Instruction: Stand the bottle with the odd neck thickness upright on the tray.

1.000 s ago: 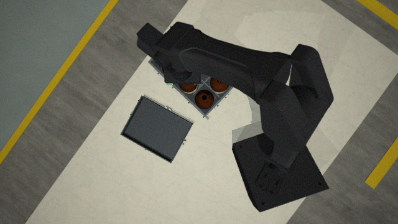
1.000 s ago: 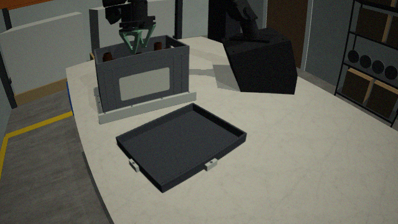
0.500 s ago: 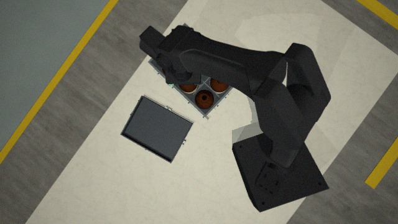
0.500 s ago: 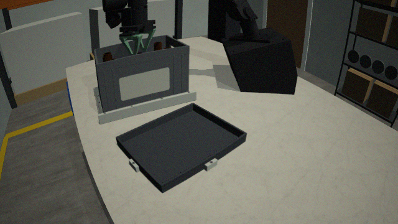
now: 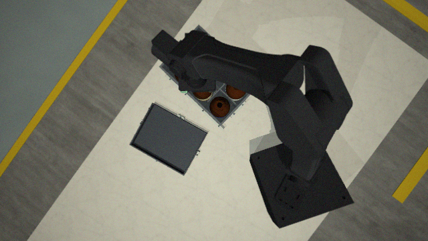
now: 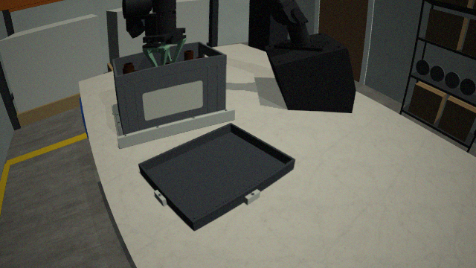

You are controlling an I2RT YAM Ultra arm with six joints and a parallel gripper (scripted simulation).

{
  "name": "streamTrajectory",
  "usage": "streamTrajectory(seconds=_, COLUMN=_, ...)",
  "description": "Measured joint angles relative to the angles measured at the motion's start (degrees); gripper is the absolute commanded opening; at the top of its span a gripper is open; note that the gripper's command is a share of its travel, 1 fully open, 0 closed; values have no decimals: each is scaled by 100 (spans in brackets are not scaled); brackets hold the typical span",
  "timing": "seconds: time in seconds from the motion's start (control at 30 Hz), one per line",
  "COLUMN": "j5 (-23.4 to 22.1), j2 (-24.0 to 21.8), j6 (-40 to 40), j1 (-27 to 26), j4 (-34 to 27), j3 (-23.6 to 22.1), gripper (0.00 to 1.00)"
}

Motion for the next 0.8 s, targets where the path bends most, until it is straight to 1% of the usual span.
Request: streamTrajectory(seconds=0.8, j5=-4, j2=20, j6=-9, j1=-17, j4=98, j3=-20, gripper=61)
